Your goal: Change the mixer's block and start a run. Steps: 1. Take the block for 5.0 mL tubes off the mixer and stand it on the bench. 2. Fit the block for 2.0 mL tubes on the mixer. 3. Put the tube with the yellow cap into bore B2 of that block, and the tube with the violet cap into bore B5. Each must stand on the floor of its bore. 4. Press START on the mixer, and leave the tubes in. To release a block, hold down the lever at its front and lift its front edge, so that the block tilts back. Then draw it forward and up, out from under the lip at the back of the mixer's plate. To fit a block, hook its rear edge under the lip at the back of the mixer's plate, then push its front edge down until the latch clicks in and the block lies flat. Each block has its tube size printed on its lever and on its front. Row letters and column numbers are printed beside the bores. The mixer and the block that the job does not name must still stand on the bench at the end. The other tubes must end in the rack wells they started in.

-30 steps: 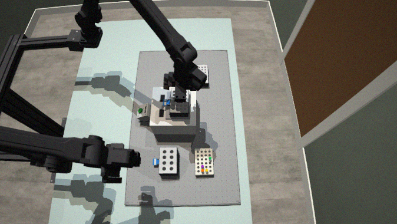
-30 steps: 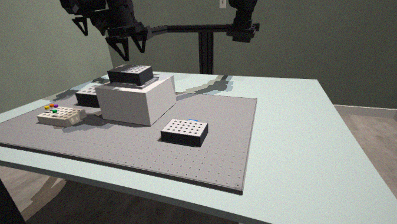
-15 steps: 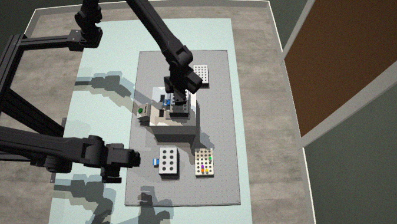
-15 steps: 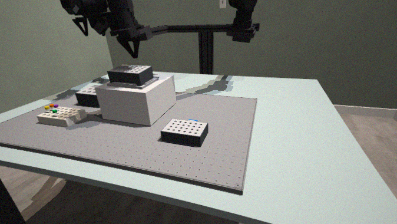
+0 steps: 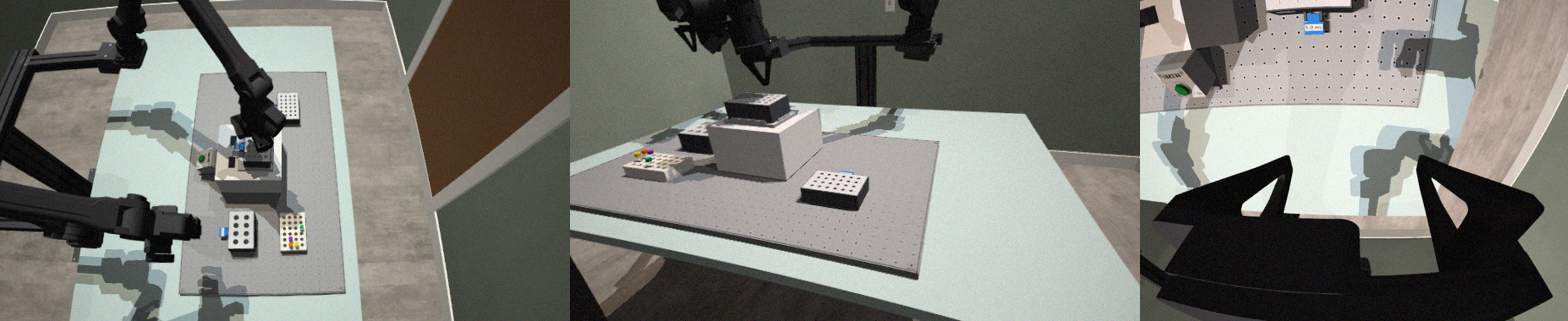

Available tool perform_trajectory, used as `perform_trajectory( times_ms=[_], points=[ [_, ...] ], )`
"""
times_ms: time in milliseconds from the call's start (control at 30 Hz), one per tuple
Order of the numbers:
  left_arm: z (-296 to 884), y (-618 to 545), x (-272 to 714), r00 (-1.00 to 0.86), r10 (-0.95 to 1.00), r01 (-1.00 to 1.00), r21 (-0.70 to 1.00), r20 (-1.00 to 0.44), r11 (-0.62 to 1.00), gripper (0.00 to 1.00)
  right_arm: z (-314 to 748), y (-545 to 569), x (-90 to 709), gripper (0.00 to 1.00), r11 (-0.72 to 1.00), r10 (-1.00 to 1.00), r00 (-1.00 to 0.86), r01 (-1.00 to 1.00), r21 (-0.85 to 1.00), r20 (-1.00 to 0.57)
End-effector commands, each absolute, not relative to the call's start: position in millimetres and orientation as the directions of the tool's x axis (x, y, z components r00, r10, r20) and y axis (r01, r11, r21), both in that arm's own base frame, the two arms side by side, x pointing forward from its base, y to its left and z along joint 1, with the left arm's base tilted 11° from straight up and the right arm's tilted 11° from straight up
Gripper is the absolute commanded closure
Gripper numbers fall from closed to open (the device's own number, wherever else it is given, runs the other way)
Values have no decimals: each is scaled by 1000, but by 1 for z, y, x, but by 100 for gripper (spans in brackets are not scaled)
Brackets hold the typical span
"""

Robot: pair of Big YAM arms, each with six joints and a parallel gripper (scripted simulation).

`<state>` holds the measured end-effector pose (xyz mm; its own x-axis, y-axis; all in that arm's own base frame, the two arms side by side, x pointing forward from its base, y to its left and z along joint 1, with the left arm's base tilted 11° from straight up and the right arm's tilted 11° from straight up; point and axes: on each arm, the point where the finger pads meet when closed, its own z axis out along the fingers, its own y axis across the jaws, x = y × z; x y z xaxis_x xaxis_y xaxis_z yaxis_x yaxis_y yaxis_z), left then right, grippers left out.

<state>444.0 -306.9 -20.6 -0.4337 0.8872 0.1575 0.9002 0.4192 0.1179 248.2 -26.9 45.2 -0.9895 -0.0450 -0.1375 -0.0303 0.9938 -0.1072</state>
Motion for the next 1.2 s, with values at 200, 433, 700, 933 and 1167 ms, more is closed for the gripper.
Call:
perform_trajectory(
  times_ms=[200, 433, 700, 933, 1167],
  points=[
    [11, -321, 463, -618, 785, 779, 169, 40, 604, 100, 56, -29, 262, 0, 994, -46, -987, -29, -110, -155],
    [-6, -334, 437, -702, 710, 707, 164, 45, 688, 100, 47, -28, 251, 0, 994, -46, -990, -32, -108, -130],
    [3, -330, 449, -790, 614, 605, 165, -3, 779, 100, 45, -28, 248, 0, 994, -46, -991, -32, -108, -125],
    [7, -335, 451, -877, 477, 466, 146, -53, 873, 100, 53, -29, 258, 0, 994, -46, -988, -30, -109, -145],
    [-11, -336, 429, -918, 397, 388, 157, -28, 908, 100, 58, -29, 264, 0, 993, -46, -986, -29, -110, -159]
  ],
)
